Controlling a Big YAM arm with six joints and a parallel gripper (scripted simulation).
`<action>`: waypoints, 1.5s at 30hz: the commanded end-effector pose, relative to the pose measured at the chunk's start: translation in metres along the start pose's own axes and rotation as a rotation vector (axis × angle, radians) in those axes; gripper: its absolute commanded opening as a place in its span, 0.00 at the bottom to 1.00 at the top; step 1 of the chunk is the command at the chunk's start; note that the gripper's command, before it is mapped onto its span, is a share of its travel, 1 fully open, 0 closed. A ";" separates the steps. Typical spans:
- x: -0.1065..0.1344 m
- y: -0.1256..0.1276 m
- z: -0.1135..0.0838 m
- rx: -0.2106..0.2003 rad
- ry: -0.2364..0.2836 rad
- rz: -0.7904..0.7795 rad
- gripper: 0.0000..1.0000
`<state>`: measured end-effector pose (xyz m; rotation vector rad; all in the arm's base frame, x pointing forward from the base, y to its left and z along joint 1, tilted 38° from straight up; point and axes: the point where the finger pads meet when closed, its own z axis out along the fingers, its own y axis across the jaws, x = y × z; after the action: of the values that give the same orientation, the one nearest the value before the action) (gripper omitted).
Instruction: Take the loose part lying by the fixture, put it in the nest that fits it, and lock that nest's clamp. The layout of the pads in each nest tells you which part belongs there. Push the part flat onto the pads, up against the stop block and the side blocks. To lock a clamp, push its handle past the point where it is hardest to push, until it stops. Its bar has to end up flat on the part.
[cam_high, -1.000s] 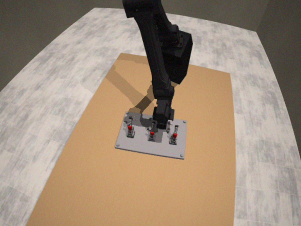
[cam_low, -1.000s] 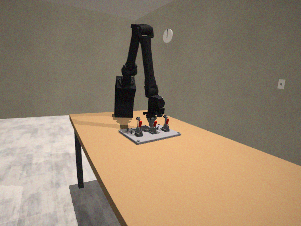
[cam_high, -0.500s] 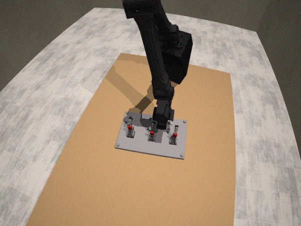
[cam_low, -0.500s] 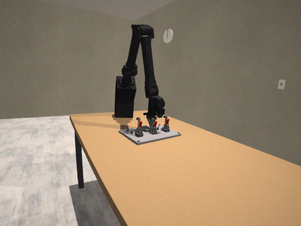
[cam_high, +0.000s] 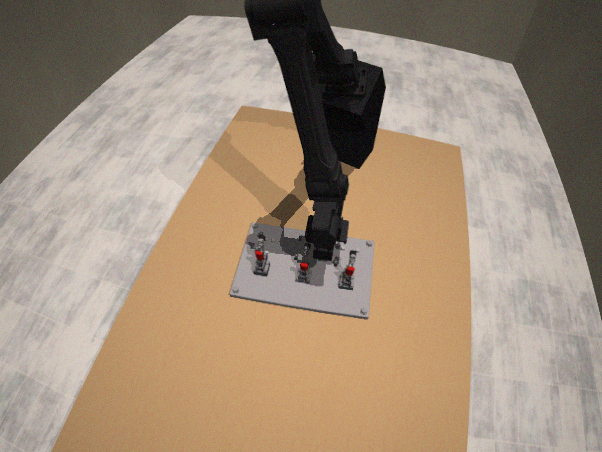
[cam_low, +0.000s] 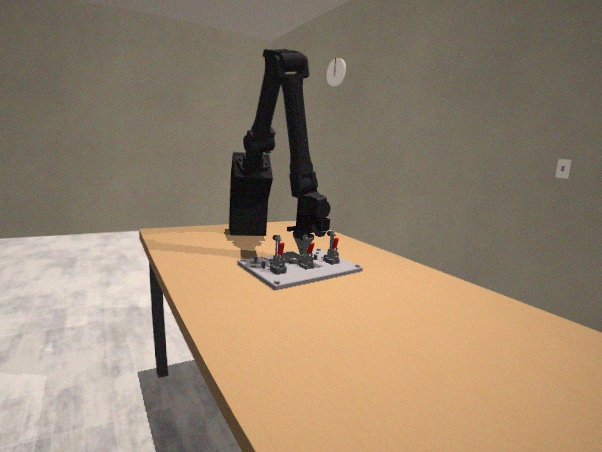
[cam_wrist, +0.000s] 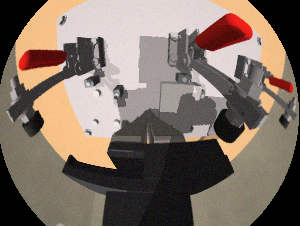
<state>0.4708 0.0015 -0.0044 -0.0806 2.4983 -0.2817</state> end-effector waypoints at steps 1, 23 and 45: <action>-0.003 -0.002 0.006 0.003 -0.008 0.000 0.00; -0.012 -0.014 -0.002 0.005 -0.032 0.001 0.00; -0.013 -0.018 -0.004 0.008 -0.037 0.008 0.00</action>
<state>0.4711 -0.0090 -0.0046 -0.0826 2.5029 -0.2798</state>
